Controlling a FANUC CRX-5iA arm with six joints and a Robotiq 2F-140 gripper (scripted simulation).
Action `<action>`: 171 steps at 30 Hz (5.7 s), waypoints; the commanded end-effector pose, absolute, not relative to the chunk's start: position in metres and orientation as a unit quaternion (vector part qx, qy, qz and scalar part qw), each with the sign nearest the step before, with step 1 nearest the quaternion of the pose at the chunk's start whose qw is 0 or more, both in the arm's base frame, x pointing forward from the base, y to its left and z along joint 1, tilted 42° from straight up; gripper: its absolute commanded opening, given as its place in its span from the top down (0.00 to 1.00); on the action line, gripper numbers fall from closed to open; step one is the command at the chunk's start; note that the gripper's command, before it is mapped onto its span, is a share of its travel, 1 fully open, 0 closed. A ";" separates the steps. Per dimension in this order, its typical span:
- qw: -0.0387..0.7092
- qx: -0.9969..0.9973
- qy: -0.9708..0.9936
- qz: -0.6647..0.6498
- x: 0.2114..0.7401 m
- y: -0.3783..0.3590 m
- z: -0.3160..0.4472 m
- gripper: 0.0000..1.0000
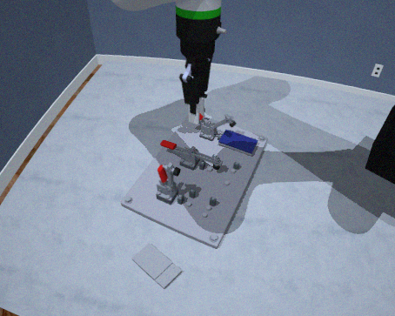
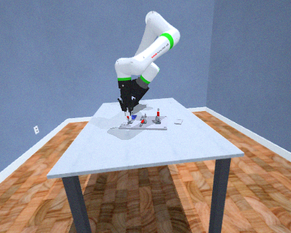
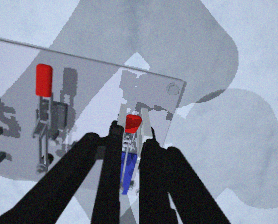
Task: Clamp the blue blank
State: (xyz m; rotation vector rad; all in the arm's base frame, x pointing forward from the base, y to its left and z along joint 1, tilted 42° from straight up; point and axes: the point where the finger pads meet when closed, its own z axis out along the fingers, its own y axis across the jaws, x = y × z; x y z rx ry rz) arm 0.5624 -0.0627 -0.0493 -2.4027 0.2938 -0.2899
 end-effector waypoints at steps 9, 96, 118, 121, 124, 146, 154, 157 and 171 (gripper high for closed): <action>0.345 -0.925 0.113 -0.112 0.571 -0.061 -0.053 1.00; 0.345 -0.925 0.113 -0.112 0.591 -0.051 -0.069 1.00; 0.345 -0.925 0.113 -0.112 0.591 -0.051 -0.069 0.72; 0.345 -0.925 0.113 -0.112 0.591 -0.051 -0.069 0.72; 0.345 -0.925 0.113 -0.112 0.591 -0.051 -0.069 0.72; 0.345 -0.925 0.113 -0.112 0.577 -0.079 -0.035 0.72; 0.345 -0.925 0.113 -0.112 0.576 -0.081 -0.032 0.72; 0.345 -0.925 0.113 -0.112 0.576 -0.081 -0.032 0.72; 0.345 -0.925 0.113 -0.112 0.576 -0.081 -0.032 1.00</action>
